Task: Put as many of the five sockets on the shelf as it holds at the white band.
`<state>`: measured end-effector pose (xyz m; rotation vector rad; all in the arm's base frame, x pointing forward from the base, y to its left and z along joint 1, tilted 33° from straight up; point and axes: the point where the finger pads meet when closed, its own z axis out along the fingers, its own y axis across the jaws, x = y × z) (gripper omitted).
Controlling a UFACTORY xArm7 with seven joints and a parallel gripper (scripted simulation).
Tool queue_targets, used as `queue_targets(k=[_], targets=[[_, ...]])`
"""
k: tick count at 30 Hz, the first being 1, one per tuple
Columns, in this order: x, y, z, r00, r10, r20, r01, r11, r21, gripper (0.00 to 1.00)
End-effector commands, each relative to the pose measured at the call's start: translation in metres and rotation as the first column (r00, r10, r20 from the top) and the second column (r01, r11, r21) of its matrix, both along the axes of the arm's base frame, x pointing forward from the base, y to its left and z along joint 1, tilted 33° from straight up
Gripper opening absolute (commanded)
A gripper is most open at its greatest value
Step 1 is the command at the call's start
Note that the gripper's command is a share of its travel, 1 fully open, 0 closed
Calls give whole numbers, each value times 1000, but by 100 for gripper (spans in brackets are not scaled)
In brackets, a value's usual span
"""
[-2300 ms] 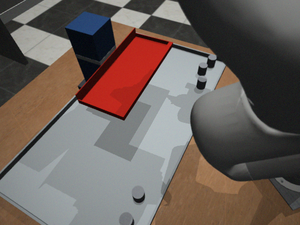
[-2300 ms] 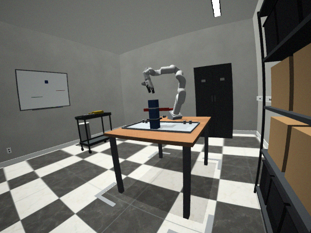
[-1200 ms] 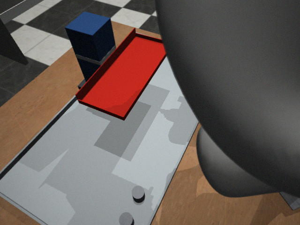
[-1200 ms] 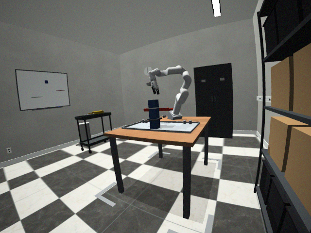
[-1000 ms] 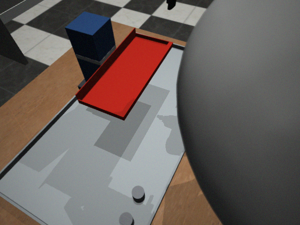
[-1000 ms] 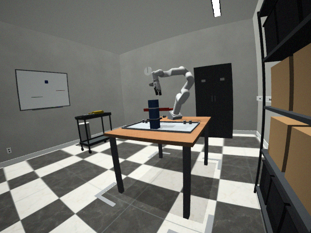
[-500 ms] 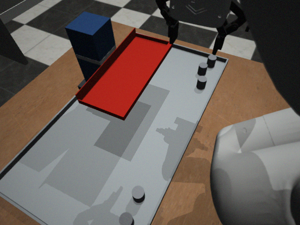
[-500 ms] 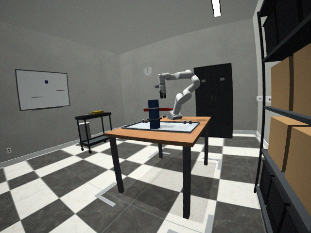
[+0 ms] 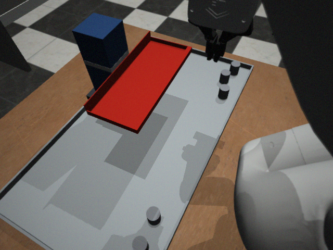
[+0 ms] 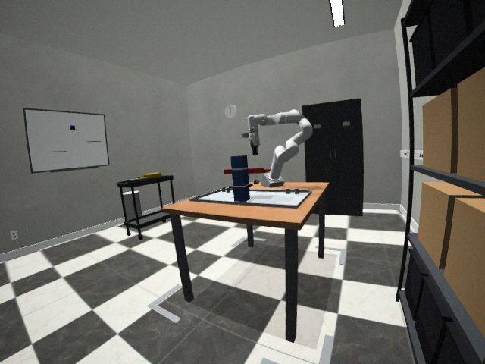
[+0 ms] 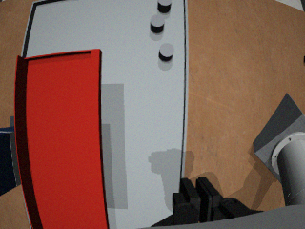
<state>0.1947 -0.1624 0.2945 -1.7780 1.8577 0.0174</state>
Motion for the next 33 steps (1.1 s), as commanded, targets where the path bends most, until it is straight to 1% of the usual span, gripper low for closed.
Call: queue_targets(k=[1,30,31,33], targets=[[0,-1,1,1000,-2,2,2,1000,-3,0],[0,-1,1,1000,-2,2,2,1000,-3,0],[0,-1,1,1000,-2,2,2,1000,-3,100],[0,-1,1,1000,-2,2,2,1000,-3,100]])
